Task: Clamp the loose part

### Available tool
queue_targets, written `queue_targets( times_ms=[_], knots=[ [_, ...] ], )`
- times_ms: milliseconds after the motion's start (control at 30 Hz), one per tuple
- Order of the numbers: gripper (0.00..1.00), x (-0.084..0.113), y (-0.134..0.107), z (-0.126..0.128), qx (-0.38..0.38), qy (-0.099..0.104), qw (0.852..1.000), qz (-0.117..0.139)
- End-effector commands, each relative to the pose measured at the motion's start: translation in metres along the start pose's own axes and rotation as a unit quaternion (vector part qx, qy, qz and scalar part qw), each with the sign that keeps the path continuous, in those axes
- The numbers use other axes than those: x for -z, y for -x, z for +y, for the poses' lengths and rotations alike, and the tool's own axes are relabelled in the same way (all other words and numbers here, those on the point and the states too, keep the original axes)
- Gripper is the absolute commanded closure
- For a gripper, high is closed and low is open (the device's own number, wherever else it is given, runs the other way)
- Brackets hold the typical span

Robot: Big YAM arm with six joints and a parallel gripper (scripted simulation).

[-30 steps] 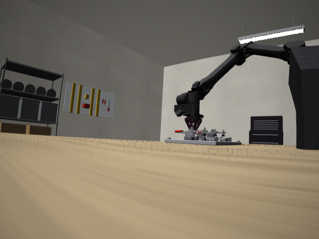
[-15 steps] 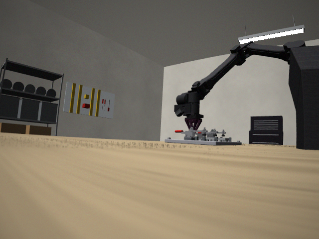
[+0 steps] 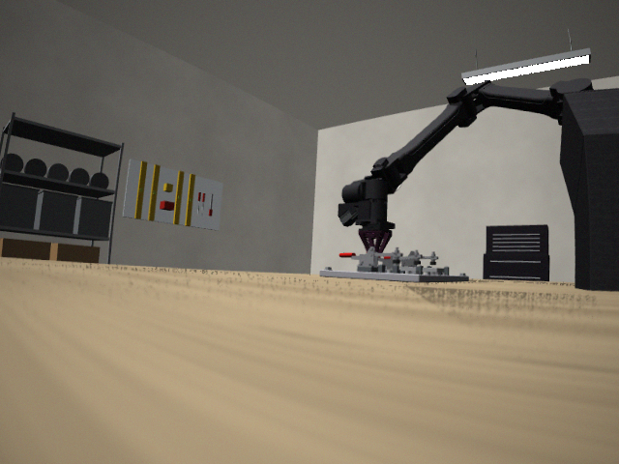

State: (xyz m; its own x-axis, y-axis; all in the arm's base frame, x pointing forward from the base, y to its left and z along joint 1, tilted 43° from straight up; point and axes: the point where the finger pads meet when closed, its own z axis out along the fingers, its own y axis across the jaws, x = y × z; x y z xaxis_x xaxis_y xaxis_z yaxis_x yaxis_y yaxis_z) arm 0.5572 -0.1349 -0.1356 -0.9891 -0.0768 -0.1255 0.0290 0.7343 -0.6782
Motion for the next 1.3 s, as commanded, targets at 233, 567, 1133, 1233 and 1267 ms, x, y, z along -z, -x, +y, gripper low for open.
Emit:
queue_targets(
  times_ms=[233, 567, 1133, 1233, 1267],
  knots=[
    [0.55, -0.028, -0.001, 0.0, -0.001, 0.003, 1.0, 0.009],
    [0.55, -0.027, 0.004, -0.002, -0.005, 0.002, 1.0, 0.005],
    [0.55, -0.009, 0.001, 0.009, 0.002, 0.004, 1.0, 0.004],
    [0.55, 0.015, 0.013, 0.004, -0.003, 0.003, 1.0, -0.012],
    [0.55, 0.019, 0.013, 0.004, -0.003, 0.003, 1.0, -0.012]
  ],
)
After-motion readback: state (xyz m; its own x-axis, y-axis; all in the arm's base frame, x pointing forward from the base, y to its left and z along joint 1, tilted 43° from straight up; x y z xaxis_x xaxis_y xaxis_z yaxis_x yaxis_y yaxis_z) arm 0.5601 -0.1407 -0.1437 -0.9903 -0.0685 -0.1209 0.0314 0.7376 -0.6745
